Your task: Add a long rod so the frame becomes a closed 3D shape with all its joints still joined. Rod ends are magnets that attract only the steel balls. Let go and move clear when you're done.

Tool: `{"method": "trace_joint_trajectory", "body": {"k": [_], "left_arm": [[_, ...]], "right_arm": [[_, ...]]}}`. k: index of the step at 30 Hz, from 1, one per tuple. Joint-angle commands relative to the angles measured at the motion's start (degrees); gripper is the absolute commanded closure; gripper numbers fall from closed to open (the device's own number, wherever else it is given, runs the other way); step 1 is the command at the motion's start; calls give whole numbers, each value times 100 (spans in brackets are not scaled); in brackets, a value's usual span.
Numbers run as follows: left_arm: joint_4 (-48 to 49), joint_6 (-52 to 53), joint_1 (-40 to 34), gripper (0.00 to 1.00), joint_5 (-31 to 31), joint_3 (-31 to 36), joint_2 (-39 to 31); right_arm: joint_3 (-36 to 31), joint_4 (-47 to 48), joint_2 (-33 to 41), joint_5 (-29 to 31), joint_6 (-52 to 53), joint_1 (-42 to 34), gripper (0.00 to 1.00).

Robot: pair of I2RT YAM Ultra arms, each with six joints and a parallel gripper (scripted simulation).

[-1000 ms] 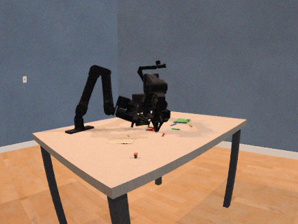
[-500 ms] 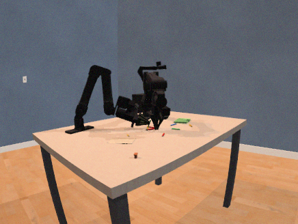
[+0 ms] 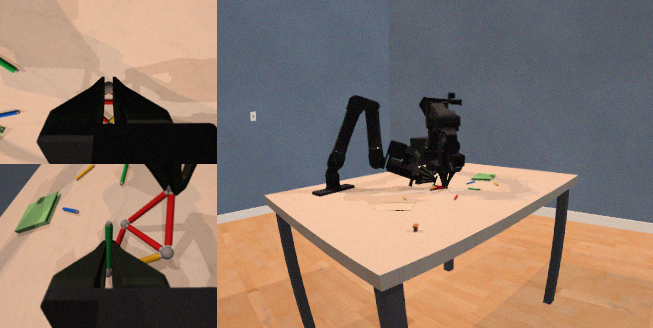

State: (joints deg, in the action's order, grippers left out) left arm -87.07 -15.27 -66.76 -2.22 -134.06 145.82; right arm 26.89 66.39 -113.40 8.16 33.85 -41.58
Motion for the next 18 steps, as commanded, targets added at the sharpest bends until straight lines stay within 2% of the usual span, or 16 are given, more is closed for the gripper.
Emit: {"method": "trace_joint_trajectory", "body": {"k": [1,12,18], "left_arm": [[-293,-65,-92,100,-42,180,-391],[-273,-31,-47,100,-13,0,-408],[-278,-92,-113,100,-49,356,-613]], "right_arm": [[4,94,19,195,-24,10,100],[4,95,19,197,-25,9,100],[4,95,18,197,-25,9,100]]}}
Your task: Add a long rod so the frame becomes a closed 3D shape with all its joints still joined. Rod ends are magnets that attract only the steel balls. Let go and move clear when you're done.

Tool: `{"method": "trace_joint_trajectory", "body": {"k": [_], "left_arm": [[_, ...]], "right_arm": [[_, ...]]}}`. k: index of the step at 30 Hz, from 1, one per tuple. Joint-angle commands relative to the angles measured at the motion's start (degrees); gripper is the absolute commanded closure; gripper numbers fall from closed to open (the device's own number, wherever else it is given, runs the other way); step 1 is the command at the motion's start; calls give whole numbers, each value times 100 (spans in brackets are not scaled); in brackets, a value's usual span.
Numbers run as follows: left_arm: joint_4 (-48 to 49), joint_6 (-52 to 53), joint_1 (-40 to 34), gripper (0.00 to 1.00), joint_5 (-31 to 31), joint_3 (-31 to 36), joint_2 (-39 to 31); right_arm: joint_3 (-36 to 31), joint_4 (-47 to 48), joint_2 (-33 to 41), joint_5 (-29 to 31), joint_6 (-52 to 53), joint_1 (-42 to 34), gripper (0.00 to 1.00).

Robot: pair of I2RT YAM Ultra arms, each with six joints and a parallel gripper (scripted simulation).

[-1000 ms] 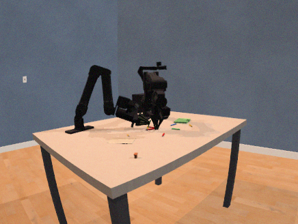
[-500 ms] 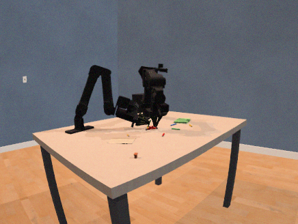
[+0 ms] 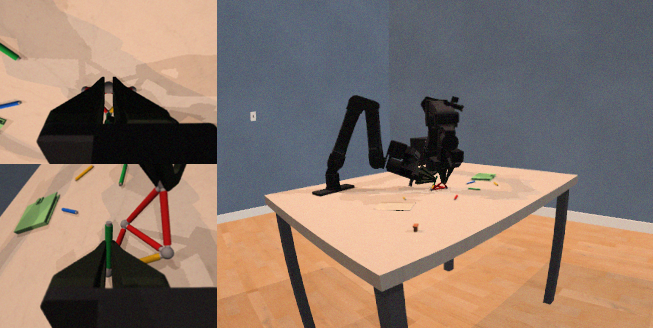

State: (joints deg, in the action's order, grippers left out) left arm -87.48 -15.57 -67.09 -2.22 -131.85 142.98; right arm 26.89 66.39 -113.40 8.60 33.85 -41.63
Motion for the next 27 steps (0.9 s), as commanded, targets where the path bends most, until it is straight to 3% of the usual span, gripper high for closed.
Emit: {"method": "trace_joint_trajectory", "body": {"k": [1,27], "left_arm": [[-238,-68,-88,100,-51,201,-370],[-252,-179,-195,100,-69,979,-878]], "right_arm": [[4,95,18,153,-25,14,100],[4,95,19,152,-25,14,100]]}}
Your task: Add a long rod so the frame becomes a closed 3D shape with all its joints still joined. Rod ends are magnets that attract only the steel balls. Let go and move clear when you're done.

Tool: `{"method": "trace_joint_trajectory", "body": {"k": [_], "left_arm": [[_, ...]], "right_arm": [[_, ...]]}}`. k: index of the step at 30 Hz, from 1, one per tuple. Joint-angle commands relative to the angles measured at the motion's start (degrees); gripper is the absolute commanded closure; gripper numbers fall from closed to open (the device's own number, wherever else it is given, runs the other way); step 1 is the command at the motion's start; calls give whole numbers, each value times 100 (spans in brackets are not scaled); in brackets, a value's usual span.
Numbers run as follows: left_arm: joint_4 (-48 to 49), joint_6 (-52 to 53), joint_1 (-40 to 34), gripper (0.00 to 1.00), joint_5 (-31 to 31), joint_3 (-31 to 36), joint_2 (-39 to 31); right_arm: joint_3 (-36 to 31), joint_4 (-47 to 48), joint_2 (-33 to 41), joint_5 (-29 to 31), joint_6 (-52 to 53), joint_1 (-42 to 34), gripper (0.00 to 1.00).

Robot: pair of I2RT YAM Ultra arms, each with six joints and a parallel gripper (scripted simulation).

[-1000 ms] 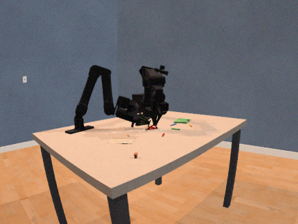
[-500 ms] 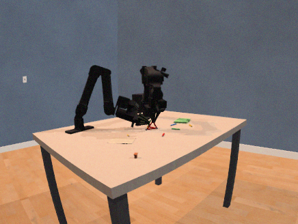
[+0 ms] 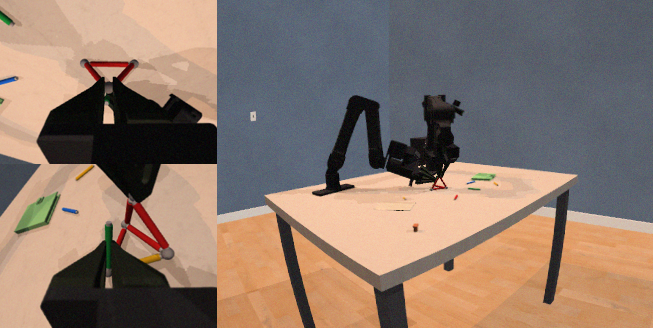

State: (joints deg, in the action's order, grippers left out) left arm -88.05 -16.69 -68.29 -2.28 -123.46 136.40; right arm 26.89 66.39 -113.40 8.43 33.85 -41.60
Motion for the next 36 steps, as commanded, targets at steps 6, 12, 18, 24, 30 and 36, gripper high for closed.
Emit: {"method": "trace_joint_trajectory", "body": {"k": [6,12,18,24,30,36], "left_arm": [[194,-70,-102,100,-82,743,-543],[614,-119,-136,100,-46,1225,-846],[636,-121,-137,100,-44,1247,-859],[637,-119,-137,66,-44,1249,-859],[286,-79,-91,62,-40,904,-805],[123,-66,-84,51,-39,717,-780]], "right_arm": [[4,95,19,170,-25,11,100],[5,94,19,171,-24,11,100],[5,95,18,171,-24,11,100],[5,95,18,172,-25,11,100],[5,95,17,172,-25,11,100],[5,96,17,172,-25,11,100]]}}
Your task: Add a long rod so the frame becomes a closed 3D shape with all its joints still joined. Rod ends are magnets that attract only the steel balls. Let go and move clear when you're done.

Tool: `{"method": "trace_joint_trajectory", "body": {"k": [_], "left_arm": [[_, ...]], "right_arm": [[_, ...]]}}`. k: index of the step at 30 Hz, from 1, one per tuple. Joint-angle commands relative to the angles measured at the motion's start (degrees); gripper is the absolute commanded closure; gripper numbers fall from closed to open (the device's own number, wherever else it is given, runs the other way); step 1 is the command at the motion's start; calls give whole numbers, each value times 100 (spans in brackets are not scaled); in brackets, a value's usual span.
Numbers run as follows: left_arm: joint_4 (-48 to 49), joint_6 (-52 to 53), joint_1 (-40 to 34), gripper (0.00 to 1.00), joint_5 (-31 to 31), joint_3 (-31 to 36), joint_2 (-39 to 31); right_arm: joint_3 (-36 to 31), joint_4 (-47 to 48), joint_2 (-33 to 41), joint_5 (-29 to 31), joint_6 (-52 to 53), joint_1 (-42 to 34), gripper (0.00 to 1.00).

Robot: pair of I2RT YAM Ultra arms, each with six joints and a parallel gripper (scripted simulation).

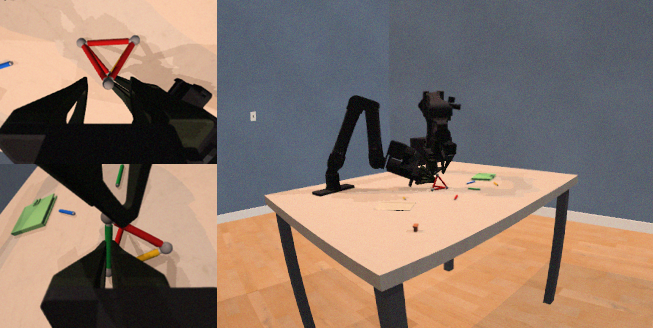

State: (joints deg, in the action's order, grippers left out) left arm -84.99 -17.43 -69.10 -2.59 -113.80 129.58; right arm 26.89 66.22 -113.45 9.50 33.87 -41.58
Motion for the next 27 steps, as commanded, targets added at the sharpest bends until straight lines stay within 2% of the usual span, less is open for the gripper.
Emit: {"method": "trace_joint_trajectory", "body": {"k": [1,2,6,7,8,18,19,25,27], "left_arm": [[-255,16,-1,39,-7,-333,-90],[-359,25,7,36,-7,-457,-38],[-437,37,57,36,-9,-683,-347],[-449,37,57,36,-9,-706,-335],[-459,38,57,36,-10,-725,-326],[-484,39,58,36,-10,-764,-308],[-484,39,58,36,-10,-764,-308],[-485,39,58,36,-10,-765,-309],[-493,12,23,36,0,-715,-248]], "right_arm": [[5,113,22,65,-27,9,100],[5,113,22,65,-27,9,100],[5,113,22,65,-27,9,100],[5,113,22,65,-27,9,89],[5,113,22,65,-27,9,84],[-363,141,348,158,-4,-90,84],[-407,141,390,169,0,-102,87],[-1085,51,1079,308,82,-252,87],[-1051,-139,1131,235,-1,-215,87]]}}
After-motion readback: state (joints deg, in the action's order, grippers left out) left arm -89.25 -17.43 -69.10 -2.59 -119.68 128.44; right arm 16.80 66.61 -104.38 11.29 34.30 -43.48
